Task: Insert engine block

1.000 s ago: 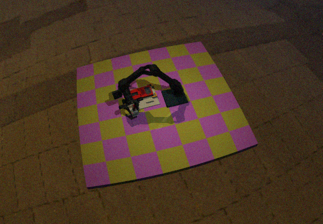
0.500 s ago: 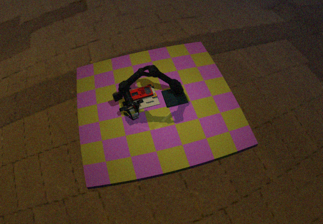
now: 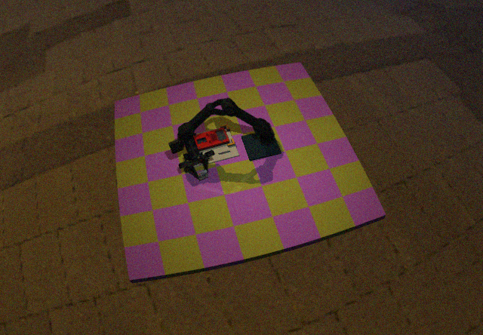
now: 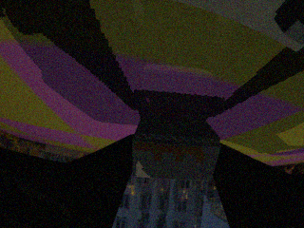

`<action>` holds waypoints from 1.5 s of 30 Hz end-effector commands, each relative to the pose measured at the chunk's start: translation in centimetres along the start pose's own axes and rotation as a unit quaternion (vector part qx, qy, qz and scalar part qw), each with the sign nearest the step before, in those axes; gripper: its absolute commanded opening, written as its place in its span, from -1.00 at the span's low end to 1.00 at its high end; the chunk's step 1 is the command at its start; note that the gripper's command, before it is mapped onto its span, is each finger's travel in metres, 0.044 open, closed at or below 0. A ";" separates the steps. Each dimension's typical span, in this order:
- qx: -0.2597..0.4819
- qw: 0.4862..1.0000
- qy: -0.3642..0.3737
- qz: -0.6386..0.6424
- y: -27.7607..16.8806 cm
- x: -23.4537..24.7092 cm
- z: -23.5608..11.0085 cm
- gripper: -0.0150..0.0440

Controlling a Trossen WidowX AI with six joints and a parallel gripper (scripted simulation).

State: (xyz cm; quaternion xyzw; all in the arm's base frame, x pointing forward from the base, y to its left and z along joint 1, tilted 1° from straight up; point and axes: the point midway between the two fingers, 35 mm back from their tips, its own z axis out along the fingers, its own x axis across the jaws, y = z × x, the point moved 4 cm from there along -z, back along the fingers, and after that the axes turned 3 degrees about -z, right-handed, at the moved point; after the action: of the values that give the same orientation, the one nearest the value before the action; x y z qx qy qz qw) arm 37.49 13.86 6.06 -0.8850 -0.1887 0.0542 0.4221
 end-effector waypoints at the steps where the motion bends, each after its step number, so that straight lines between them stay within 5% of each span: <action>1: -0.001 1.000 0.000 -0.001 0.0 0.0 0.0 -0.14; 14: -0.001 1.000 0.000 -0.001 0.0 0.0 0.0 1.00; 32: -0.003 1.000 -0.003 0.000 -0.5 0.1 -4.5 1.00; 45: -0.001 1.000 -0.001 0.004 -0.4 0.1 -4.2 1.00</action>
State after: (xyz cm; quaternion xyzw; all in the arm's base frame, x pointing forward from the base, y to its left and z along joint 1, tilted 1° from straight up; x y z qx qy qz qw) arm 38.52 11.05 9.06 -0.8860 -0.1868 0.0558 0.4207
